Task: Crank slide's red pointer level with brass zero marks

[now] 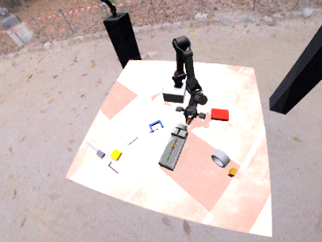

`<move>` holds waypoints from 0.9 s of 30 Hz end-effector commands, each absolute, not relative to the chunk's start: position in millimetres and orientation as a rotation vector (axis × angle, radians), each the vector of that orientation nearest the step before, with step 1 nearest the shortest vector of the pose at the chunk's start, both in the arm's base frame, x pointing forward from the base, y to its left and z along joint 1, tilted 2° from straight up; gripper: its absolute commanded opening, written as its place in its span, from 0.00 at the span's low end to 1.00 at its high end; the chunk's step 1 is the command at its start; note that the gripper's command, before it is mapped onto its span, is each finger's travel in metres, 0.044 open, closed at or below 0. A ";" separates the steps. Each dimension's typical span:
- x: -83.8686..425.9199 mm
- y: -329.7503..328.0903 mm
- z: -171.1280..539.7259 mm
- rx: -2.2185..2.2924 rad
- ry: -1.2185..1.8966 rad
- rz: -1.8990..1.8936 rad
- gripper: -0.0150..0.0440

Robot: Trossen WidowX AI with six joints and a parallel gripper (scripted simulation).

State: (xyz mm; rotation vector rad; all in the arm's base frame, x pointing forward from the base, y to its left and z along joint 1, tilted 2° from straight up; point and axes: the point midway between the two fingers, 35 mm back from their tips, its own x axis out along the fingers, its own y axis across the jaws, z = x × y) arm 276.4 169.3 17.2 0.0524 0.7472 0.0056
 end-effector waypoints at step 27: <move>277.6 165.3 -17.4 0.053 0.747 0.004 0.25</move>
